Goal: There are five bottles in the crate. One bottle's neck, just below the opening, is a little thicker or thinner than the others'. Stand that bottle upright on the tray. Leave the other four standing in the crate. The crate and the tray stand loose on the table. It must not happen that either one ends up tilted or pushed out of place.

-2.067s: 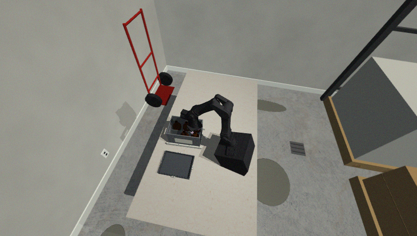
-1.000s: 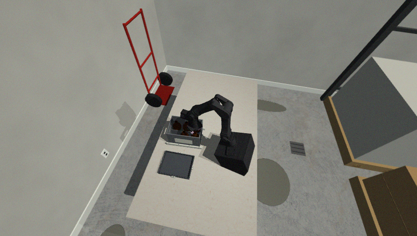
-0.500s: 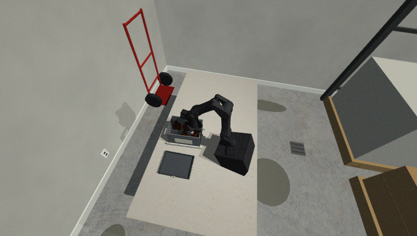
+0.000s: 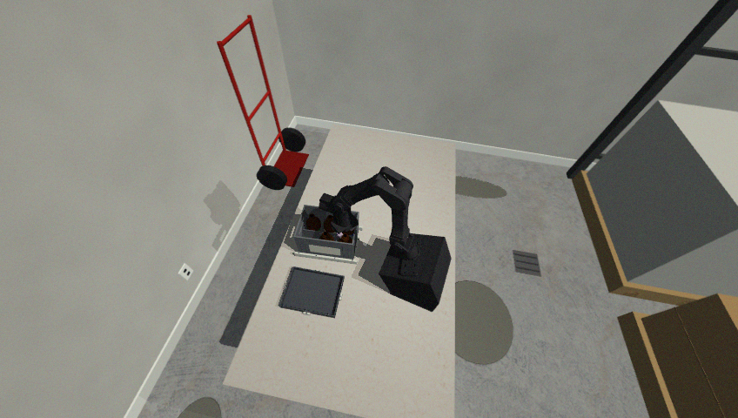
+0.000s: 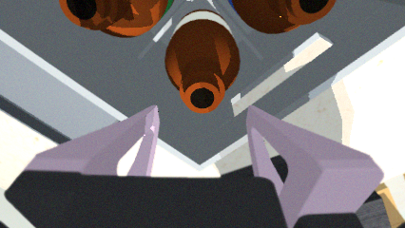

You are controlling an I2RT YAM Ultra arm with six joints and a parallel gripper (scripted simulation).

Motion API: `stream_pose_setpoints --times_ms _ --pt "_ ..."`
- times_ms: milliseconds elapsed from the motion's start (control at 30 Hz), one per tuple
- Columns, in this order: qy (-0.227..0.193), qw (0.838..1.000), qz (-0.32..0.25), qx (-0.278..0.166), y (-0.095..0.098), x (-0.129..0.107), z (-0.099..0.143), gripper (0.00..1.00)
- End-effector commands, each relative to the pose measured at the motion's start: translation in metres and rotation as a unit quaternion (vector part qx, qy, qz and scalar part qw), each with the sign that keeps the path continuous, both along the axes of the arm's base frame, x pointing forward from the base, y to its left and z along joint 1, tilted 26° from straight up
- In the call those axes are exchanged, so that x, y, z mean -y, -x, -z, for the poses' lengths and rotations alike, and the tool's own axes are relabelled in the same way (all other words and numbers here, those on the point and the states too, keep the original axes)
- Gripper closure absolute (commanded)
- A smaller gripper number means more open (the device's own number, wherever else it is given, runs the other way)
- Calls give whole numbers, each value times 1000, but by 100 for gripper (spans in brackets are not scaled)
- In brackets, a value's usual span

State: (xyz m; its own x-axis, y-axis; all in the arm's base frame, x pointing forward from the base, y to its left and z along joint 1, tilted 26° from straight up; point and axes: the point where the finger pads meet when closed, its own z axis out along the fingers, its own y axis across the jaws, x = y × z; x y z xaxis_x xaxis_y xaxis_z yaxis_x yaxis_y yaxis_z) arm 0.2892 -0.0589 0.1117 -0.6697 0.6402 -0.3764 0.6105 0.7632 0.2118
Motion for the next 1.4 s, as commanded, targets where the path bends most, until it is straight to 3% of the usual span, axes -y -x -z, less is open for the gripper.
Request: stream_pose_setpoints --times_ms 0,1367 --pt "6 1000 2 16 -6 4 -9 39" --pt "6 1000 2 15 -9 4 -10 39"
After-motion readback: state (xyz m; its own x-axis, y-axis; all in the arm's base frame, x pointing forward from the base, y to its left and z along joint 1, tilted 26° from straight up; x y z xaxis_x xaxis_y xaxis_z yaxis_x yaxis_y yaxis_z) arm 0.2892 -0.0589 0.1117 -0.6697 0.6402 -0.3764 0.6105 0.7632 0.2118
